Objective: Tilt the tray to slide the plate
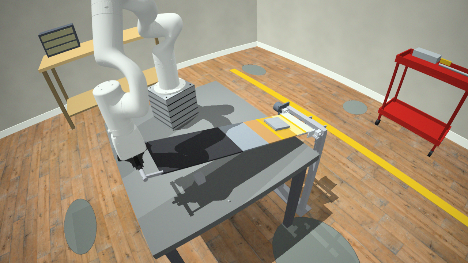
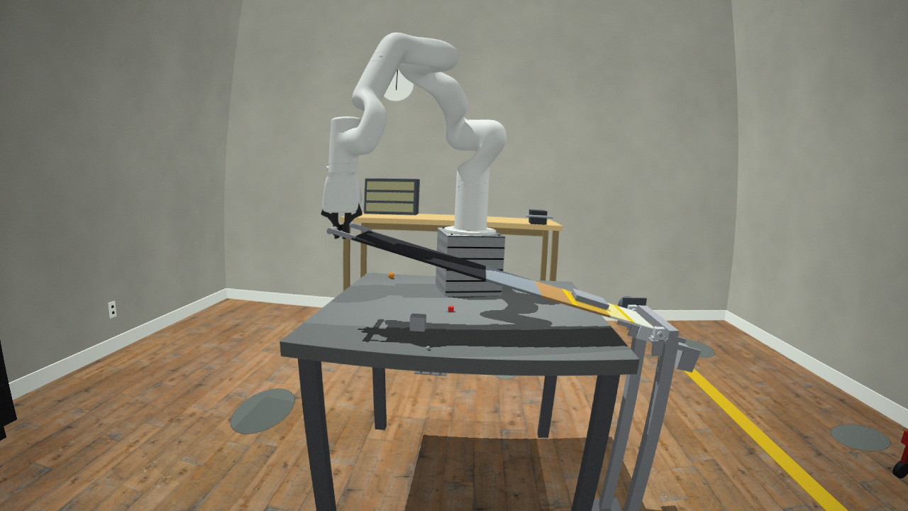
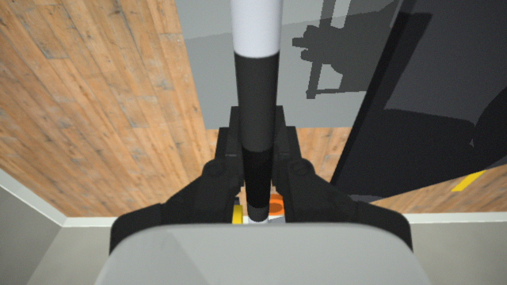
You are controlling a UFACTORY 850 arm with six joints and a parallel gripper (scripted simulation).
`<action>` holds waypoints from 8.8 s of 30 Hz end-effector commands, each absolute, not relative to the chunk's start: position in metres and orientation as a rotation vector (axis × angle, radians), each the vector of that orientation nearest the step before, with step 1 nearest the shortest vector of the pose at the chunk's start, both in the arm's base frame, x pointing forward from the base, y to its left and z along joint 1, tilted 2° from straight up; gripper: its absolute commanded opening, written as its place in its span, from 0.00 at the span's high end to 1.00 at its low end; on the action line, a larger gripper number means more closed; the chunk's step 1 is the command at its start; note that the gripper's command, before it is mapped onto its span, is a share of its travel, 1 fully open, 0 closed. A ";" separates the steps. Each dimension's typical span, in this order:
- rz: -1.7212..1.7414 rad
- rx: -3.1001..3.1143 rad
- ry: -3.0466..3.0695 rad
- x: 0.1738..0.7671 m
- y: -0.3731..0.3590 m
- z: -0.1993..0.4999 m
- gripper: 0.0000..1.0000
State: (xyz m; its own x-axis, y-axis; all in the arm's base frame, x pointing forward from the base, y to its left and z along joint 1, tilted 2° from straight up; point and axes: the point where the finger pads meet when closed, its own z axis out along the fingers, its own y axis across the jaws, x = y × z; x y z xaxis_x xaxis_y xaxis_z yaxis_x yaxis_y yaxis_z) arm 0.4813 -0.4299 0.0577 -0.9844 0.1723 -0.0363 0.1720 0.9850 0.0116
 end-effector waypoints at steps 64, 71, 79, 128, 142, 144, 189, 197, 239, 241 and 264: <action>0.010 0.268 3.091 0.483 -0.455 -0.075 1.00; 0.010 0.268 3.091 0.484 -0.456 -0.091 1.00; 0.010 0.268 3.091 0.484 -0.458 -0.116 1.00; 0.010 0.268 3.091 0.486 -0.459 -0.168 1.00; 0.010 0.268 3.091 0.486 -0.459 -0.168 0.60; 0.010 0.268 3.091 0.486 -0.459 -0.168 0.60; 0.010 0.268 3.091 0.483 -0.460 -0.102 0.60; 0.010 0.268 3.091 0.482 -0.460 -0.067 0.60; 0.010 0.268 3.091 0.481 -0.460 -0.048 0.00; 0.010 0.268 3.091 0.481 -0.460 -0.048 0.00; 0.010 0.268 3.091 0.481 -0.460 -0.048 0.00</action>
